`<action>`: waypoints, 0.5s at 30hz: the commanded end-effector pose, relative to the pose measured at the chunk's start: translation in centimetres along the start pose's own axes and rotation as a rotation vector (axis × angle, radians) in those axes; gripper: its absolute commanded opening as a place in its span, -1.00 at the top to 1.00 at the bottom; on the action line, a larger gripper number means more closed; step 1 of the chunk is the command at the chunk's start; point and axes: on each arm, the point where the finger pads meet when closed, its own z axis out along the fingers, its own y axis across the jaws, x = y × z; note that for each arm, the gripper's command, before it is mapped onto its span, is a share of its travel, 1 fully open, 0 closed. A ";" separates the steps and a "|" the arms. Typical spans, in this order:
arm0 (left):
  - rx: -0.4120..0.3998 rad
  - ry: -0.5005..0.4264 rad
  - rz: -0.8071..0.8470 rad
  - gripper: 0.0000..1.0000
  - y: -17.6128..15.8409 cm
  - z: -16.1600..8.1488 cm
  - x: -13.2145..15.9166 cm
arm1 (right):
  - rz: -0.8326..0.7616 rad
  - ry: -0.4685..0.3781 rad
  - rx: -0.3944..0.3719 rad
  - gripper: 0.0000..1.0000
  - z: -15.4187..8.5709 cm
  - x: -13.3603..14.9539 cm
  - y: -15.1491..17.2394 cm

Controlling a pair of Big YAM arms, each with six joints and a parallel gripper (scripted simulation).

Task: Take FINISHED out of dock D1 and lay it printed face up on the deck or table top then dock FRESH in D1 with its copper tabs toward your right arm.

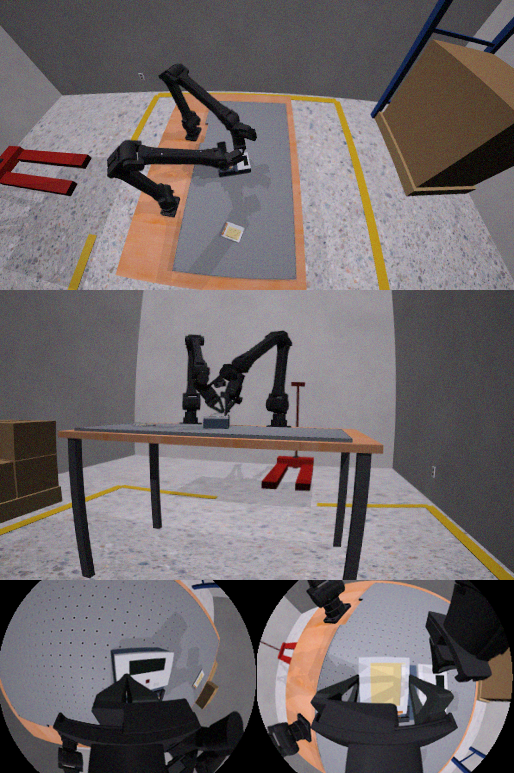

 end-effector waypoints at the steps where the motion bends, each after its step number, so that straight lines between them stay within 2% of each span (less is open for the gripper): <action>1: -0.105 0.108 -0.018 1.00 4.1 4.7 3.0 | -0.018 -0.010 0.025 1.00 -0.2 -1.4 -1.9; 15: -0.105 0.108 -0.018 1.00 4.1 4.7 3.0 | -0.018 -0.010 0.025 1.00 -0.1 -1.3 -1.9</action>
